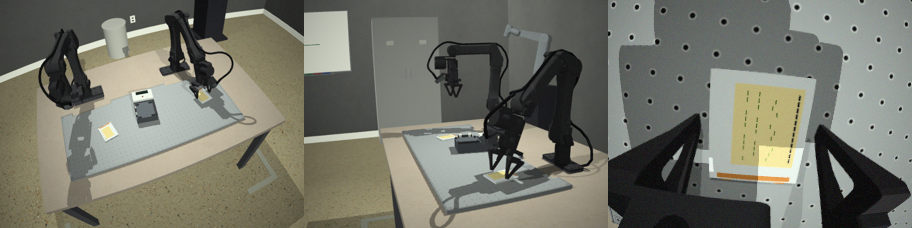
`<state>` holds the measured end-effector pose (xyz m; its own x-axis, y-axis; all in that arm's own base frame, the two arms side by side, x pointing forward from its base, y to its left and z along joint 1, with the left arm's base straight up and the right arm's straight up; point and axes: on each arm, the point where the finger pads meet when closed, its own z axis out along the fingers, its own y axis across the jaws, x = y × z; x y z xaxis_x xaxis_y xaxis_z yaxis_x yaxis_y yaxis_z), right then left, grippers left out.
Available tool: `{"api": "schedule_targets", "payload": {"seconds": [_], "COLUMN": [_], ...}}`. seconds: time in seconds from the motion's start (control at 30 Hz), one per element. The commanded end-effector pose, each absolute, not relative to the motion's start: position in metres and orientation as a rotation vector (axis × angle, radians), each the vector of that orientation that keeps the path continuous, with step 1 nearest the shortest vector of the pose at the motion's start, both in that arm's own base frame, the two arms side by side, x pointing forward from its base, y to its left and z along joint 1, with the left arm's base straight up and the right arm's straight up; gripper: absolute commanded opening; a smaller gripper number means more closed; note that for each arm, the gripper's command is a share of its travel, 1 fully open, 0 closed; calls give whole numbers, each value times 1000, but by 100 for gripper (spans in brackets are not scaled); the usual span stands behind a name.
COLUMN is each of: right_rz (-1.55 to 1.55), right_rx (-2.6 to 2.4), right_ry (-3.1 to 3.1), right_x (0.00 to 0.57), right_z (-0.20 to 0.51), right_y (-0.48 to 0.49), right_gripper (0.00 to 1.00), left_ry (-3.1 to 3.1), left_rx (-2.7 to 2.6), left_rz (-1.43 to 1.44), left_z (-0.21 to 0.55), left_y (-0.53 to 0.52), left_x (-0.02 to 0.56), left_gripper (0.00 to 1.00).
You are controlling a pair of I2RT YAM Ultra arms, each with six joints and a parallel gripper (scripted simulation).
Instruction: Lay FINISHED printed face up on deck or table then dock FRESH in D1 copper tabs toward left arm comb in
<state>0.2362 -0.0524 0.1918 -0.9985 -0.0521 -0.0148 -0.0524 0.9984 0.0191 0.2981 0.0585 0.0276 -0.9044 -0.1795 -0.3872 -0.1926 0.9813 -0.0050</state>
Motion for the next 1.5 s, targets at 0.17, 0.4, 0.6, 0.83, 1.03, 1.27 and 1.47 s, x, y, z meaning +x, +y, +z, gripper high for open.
{"api": "schedule_targets", "payload": {"seconds": [0.17, 0.4, 0.6, 0.83, 1.03, 1.27, 1.47], "right_rz": [54, 54, 54, 54, 54, 54, 54], "right_rx": [-56, -56, -56, -56, -56, -56, -56], "right_ry": [3125, 3125, 3125, 3125, 3125, 3125, 3125], "right_x": [240, 240, 240, 240, 240, 240, 240], "right_z": [199, 199, 199, 199, 199, 199, 199], "right_y": [-53, -53, -53, -53, -53, -53, -53], "right_gripper": [100, 100, 100, 100, 100, 100, 100], "left_ry": [2654, 2654, 2662, 2662, 2662, 2664, 2664], "left_rx": [-259, -259, -259, -259, -259, -259, -259], "left_rz": [55, 55, 55, 55, 55, 55, 55], "left_z": [55, 55, 56, 57, 57, 62, 68], "left_y": [62, 62, 62, 61, 61, 61, 60], "left_x": [315, 315, 314, 311, 311, 309, 306], "left_gripper": [98, 98, 98, 98, 98, 98, 98]}}
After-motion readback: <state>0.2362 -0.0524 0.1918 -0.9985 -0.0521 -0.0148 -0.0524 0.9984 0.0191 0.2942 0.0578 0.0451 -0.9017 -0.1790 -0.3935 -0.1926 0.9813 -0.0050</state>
